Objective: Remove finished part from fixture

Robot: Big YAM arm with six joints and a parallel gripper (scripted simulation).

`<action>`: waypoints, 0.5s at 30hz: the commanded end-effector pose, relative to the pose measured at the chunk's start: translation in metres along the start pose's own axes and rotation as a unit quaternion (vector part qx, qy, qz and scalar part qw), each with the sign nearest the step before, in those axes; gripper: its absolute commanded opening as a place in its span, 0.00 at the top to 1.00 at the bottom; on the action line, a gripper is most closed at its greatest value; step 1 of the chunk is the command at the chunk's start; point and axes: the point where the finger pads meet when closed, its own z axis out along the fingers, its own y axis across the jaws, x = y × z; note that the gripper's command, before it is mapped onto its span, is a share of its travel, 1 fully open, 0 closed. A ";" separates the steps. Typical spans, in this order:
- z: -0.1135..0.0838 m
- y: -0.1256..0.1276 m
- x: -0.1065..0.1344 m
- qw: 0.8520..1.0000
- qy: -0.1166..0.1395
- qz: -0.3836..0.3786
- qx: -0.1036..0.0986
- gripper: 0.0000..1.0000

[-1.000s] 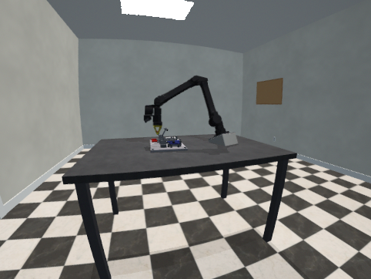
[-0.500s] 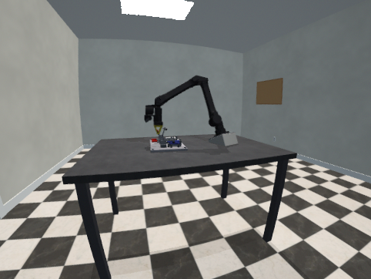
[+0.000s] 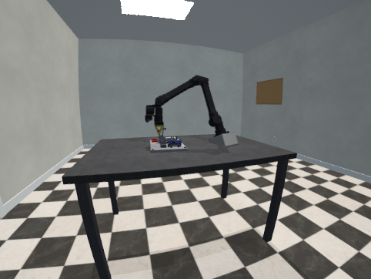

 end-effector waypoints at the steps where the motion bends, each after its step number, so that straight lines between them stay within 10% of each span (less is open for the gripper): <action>1: -0.018 0.002 0.016 1.000 0.005 -0.005 -0.001 1.00; 15: -0.020 0.002 0.019 1.000 0.008 -0.009 -0.001 1.00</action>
